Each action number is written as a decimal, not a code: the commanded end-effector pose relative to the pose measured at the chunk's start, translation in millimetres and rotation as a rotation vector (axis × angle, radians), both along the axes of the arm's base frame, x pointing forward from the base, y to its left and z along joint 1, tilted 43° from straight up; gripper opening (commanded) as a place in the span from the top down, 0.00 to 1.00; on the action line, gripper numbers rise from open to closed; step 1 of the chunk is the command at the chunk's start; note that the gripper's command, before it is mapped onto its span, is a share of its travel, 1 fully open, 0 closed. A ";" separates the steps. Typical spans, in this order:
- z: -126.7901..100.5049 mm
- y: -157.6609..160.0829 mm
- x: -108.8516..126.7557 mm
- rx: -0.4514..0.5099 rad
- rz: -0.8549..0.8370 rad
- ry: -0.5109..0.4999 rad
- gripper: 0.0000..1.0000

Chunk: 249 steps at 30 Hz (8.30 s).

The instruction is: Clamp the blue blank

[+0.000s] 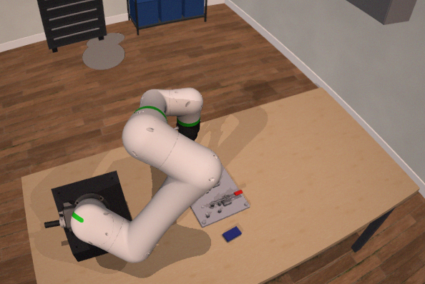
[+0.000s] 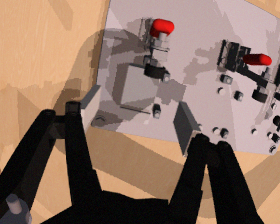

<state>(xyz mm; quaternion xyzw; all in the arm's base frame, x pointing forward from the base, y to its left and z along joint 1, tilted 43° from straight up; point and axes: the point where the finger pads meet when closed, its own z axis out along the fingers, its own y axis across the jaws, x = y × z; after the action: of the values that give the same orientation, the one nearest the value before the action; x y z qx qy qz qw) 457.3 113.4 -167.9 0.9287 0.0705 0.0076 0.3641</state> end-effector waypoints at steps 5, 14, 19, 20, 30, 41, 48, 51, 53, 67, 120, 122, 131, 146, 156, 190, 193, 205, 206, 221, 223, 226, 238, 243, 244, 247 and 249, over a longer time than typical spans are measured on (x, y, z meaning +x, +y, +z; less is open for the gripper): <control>0.0 0.2 0.1 0.000 0.000 0.000 0.42; -0.3 0.0 0.1 0.000 0.000 0.000 0.42; -4.2 -3.6 0.5 0.000 0.000 0.000 0.42; -5.6 -4.9 0.6 0.000 0.000 0.000 0.42; -20.0 -18.0 2.0 0.000 0.000 0.000 0.42; -27.5 -24.8 2.7 0.000 0.000 0.000 0.42; -27.5 -24.8 2.7 0.000 0.000 0.000 0.42; -27.5 -24.8 2.7 0.000 0.000 0.000 0.42; -27.5 -24.8 2.7 0.000 0.000 0.000 1.00; -27.5 -24.8 2.7 0.000 0.000 0.000 1.00; -5.5 -4.6 0.7 0.000 0.000 0.000 1.00; -3.7 -3.0 0.5 0.000 0.000 0.000 1.00; -1.1 -0.5 0.3 0.000 0.000 0.000 1.00; 16.5 14.7 -6.8 0.000 0.000 0.000 1.00; 24.2 21.4 -9.9 0.000 0.000 0.000 1.00; 14.0 32.4 -11.3 -0.001 0.018 0.016 1.00; 12.2 34.3 -11.5 -0.001 0.018 0.016 1.00; -16.1 64.9 -15.4 -0.001 0.018 0.016 1.00; -18.7 67.7 -15.8 -0.001 0.018 0.016 1.00; -44.9 96.1 -19.4 -0.001 0.018 0.016 1.00; -47.1 98.4 -19.7 -0.001 0.018 0.016 1.00; -48.7 100.1 -19.9 -0.001 0.018 0.016 1.00; -50.5 102.1 -20.2 -0.001 0.018 0.016 1.00; -50.5 102.1 -20.2 -0.001 0.018 0.016 1.00; -50.5 102.1 -20.2 -0.001 0.018 0.016 1.00; -50.5 102.1 -20.2 -0.001 0.018 0.016 1.00; -50.5 102.1 -20.2 -0.001 0.018 0.016 1.00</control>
<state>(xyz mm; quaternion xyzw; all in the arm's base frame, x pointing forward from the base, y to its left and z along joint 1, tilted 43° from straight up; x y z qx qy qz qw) 437.1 215.2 -218.5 0.9278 0.0815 0.0033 0.3642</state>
